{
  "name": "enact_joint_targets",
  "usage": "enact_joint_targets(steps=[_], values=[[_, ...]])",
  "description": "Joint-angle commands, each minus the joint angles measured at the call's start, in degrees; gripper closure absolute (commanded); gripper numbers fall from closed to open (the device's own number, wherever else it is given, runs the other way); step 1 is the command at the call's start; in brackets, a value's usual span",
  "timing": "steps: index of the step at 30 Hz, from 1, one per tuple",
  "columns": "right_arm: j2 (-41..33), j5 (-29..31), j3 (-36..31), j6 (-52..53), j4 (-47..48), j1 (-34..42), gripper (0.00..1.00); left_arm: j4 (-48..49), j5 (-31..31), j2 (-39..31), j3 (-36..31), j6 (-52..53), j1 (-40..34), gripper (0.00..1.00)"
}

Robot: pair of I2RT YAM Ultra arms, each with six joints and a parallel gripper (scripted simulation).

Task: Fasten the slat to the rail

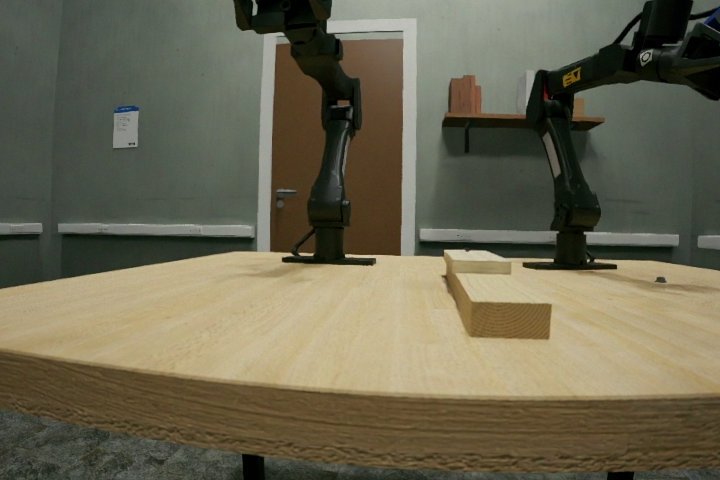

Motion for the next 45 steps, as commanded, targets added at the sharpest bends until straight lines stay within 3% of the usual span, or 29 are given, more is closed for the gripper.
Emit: enact_joint_targets(steps=[1,45], values=[[-0.5,-0.5,0.3,-0.2,1.0,-0.3,0.0,-3.6,-0.2,0.8,-1.2,-3.9,0.9,0.0],[-0.5,-0.5,0.3,-0.2,1.0,-0.3,0.0,-31.1,-0.1,10.4,-5.0,-32.0,3.7,0.0]])
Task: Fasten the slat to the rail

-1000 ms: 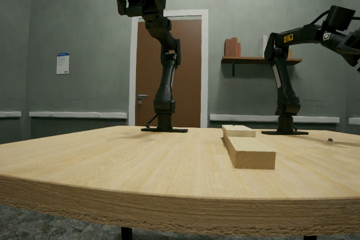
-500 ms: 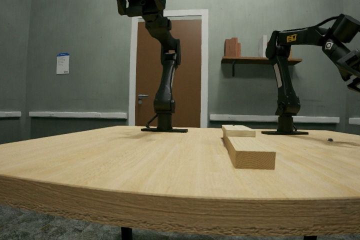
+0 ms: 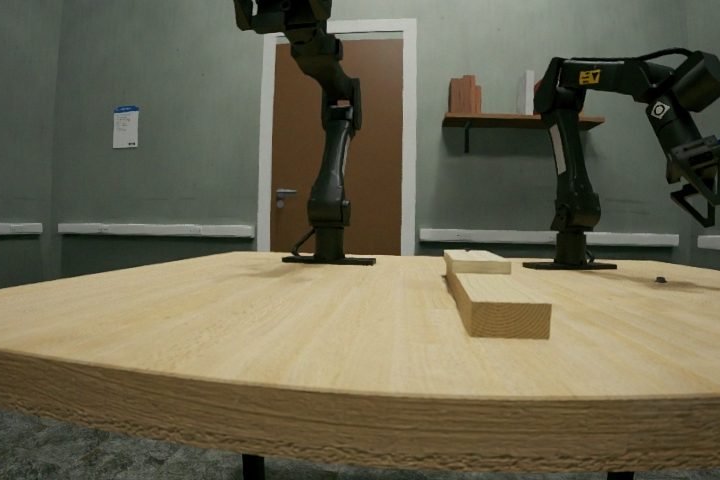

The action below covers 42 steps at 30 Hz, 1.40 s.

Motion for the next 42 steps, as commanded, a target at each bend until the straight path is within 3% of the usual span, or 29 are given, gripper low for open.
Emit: enact_joint_targets(steps=[1,20,42], values=[[-0.5,-0.5,0.3,-0.2,1.0,-0.3,0.0,-4.0,-0.1,0.8,-0.9,-4.2,0.9,0.0],[-0.5,-0.5,0.3,-0.2,1.0,-0.3,0.0,-17.6,0.0,5.6,-2.7,-18.0,2.2,0.0],[-0.5,-0.5,0.3,-0.2,1.0,-0.3,0.0,-17.9,0.1,5.2,-3.0,-18.3,2.5,0.0]])
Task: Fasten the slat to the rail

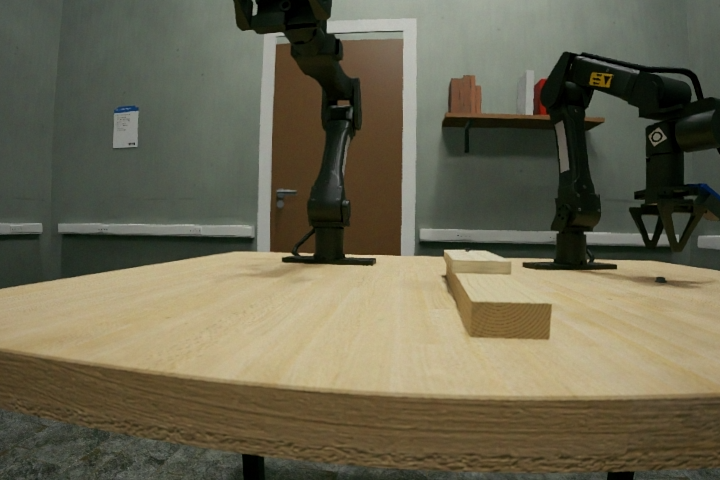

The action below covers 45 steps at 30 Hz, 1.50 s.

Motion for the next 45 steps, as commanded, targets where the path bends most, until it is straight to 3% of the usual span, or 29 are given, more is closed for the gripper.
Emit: enact_joint_targets(steps=[1,45], values=[[-0.5,-0.5,0.3,-0.2,1.0,-0.3,0.0,-0.8,0.1,-0.4,-0.6,-0.5,0.7,0.0],[-0.5,-0.5,0.3,-0.2,1.0,-0.3,0.0,5.9,0.1,2.1,-3.7,-0.3,0.6,0.0]])
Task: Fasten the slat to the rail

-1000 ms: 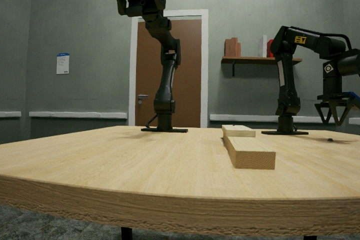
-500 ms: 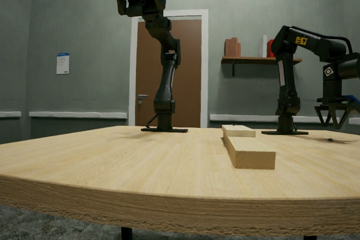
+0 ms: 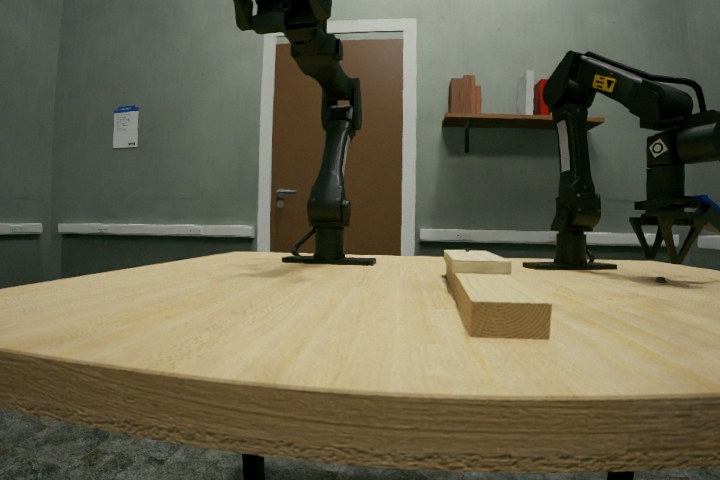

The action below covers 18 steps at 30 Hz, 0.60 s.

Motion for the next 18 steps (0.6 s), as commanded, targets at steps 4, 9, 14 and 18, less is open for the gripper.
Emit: enact_joint_targets(steps=[4,9,14,18], values=[[-0.5,-0.5,0.3,-0.2,1.0,-0.3,0.0,2.4,0.1,0.5,-1.4,-0.3,0.6,0.0],[-0.5,-0.5,0.3,-0.2,1.0,-0.3,0.0,2.9,0.1,0.8,-1.7,-0.4,0.6,0.0],[-0.5,-0.5,0.3,-0.2,1.0,-0.3,0.0,3.8,0.1,1.1,-2.2,-0.4,0.6,0.0],[-0.5,-0.5,0.3,-0.2,1.0,-0.3,0.0,4.5,0.1,1.4,-2.7,-0.4,0.6,0.0]])
